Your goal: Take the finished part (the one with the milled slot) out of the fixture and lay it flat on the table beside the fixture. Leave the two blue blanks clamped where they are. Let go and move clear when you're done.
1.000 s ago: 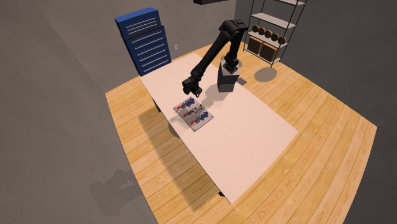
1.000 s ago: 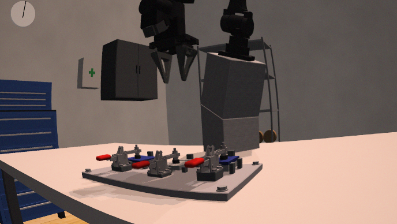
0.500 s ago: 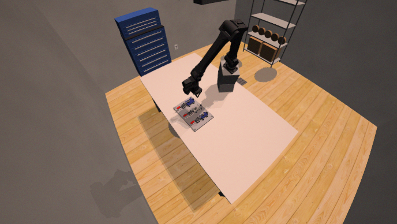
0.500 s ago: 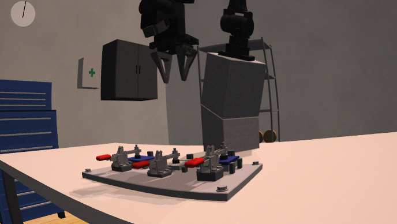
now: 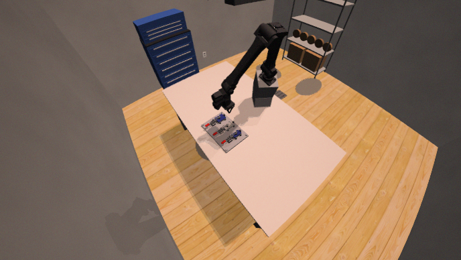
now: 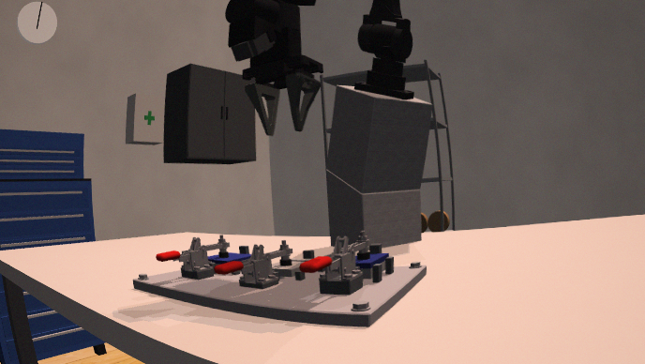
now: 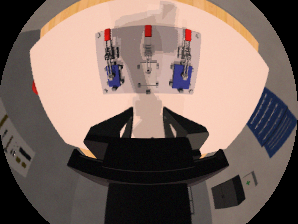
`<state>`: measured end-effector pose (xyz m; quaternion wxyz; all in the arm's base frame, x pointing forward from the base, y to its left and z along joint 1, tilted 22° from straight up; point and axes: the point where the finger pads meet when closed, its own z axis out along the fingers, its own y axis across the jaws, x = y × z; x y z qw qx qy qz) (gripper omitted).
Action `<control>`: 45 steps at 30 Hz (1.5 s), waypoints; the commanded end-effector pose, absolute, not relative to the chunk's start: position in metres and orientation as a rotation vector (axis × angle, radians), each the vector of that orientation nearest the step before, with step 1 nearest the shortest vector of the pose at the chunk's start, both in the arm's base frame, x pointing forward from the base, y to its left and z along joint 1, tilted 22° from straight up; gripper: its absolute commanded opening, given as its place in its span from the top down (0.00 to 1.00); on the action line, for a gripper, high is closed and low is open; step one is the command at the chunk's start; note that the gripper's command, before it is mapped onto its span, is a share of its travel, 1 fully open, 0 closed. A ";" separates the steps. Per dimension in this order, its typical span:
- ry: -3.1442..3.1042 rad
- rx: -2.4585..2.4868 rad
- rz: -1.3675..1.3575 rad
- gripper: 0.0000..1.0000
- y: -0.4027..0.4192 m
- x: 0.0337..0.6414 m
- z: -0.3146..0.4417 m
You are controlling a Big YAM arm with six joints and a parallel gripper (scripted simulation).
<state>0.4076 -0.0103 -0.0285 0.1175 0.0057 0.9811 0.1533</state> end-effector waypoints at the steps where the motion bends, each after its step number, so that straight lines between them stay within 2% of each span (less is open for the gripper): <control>1: 2.833 -0.006 0.435 0.55 -0.014 0.423 -0.014; 45: 2.841 0.005 0.444 0.55 -0.007 0.428 -0.029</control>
